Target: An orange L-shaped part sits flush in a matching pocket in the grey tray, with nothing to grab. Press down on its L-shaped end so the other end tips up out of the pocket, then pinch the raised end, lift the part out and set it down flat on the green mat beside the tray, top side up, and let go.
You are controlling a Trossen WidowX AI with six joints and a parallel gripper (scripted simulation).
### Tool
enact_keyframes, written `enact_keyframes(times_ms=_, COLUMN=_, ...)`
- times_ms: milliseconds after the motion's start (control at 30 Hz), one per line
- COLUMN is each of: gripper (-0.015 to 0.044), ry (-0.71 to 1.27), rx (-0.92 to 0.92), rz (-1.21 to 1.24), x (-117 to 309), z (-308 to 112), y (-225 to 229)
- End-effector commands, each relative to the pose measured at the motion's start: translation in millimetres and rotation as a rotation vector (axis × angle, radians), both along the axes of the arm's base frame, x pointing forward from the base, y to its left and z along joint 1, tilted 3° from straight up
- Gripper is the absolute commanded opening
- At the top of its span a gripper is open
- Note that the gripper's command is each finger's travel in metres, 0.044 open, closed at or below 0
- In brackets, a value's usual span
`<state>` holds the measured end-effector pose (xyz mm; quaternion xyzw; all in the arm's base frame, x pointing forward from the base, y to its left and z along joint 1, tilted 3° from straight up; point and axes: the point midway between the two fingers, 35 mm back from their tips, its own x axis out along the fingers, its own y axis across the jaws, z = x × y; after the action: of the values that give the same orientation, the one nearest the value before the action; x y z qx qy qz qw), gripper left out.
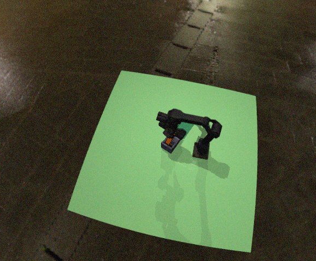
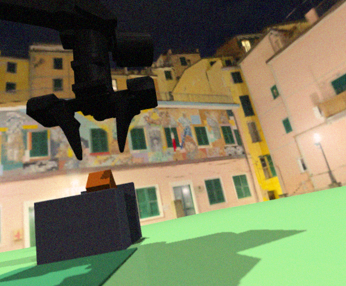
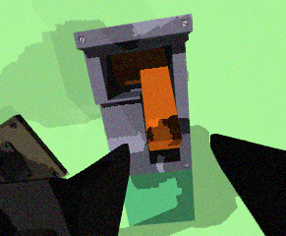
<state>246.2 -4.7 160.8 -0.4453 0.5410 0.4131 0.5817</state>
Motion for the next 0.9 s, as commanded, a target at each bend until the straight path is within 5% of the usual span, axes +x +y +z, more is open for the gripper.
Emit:
enact_keyframes(times_ms=0, gripper=0.0280, ry=0.001, rx=0.005, rz=0.007, x=0, z=-8, y=1)
enact_keyframes(times_ms=867, gripper=0.0280, ry=0.001, rx=0.005, rz=0.007, x=3, z=-47, y=1)
